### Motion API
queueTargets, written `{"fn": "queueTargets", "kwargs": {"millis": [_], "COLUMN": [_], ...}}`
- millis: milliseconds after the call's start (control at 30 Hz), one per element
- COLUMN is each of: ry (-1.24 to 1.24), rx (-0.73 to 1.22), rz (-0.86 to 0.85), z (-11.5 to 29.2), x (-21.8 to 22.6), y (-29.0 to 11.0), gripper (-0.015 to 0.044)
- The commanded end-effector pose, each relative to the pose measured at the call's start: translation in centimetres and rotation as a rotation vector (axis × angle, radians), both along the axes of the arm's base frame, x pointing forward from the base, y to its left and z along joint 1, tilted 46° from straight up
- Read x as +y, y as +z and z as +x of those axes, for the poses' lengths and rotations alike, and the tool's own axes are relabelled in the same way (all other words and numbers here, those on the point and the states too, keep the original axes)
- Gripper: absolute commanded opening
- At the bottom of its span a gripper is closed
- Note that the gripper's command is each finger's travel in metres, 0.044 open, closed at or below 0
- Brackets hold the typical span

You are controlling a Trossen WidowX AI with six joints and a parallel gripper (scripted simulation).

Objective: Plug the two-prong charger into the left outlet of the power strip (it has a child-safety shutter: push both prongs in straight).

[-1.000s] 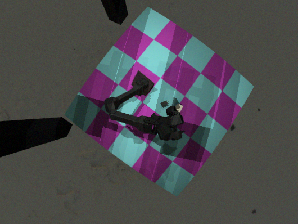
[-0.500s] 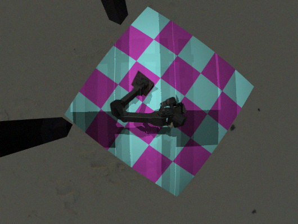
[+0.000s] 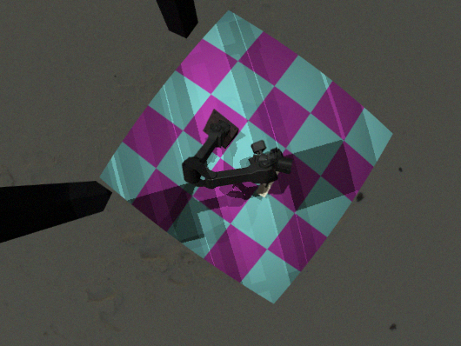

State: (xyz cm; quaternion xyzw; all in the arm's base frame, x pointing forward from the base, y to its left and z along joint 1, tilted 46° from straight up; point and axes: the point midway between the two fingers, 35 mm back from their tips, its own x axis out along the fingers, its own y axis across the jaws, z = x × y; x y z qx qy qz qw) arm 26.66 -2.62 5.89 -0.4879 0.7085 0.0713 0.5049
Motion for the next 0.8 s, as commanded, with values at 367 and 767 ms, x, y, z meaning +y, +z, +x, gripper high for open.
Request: {"fn": "queueTargets", "kwargs": {"millis": [367, 767], "ry": [-0.087, -0.087], "rx": [0.174, 0.174], "rz": [-0.169, -0.169], "z": [-4.4, -4.6], "x": [-1.9, -3.0], "y": [-2.3, -3.3], "gripper": [0.044, 0.044]}}
